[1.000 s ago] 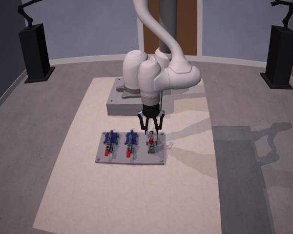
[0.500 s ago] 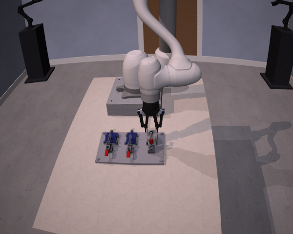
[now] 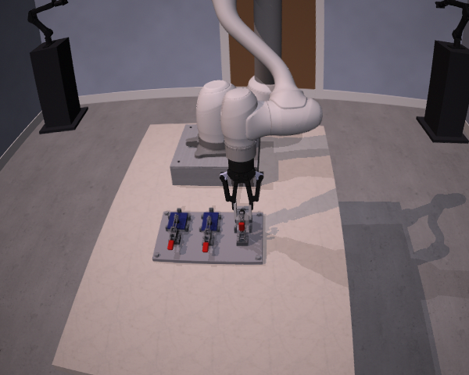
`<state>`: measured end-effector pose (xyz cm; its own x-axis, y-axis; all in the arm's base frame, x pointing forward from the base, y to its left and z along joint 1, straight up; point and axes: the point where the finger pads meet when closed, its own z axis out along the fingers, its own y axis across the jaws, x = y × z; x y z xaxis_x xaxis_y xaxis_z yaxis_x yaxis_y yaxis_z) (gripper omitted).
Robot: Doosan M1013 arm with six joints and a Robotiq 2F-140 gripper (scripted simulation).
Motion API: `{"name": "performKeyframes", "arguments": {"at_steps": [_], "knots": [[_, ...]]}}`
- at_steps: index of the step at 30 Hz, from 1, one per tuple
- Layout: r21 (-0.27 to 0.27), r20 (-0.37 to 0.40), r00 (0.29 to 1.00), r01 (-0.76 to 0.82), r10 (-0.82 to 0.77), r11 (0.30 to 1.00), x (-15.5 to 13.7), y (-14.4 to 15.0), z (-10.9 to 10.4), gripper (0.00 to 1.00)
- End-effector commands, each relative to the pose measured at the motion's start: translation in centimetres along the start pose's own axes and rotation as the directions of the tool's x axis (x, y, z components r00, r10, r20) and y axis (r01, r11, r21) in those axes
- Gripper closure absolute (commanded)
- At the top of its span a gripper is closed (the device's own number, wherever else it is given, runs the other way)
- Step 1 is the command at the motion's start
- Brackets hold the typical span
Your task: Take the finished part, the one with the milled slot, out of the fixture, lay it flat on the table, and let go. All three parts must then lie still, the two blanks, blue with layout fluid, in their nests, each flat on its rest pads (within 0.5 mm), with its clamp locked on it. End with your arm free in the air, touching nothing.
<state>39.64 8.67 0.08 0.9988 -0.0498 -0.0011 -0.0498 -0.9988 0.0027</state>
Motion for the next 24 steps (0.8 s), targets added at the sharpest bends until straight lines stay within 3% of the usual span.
{"name": "performKeyframes", "arguments": {"at_steps": [1,24], "knots": [[0.0,0.0,1.0,0.0,0.0,1.0,0.0,0.0,-0.1,1.0],[0.0,0.0,1.0,0.0,0.0,1.0,-0.3,0.0,-1.2,1.0]]}}
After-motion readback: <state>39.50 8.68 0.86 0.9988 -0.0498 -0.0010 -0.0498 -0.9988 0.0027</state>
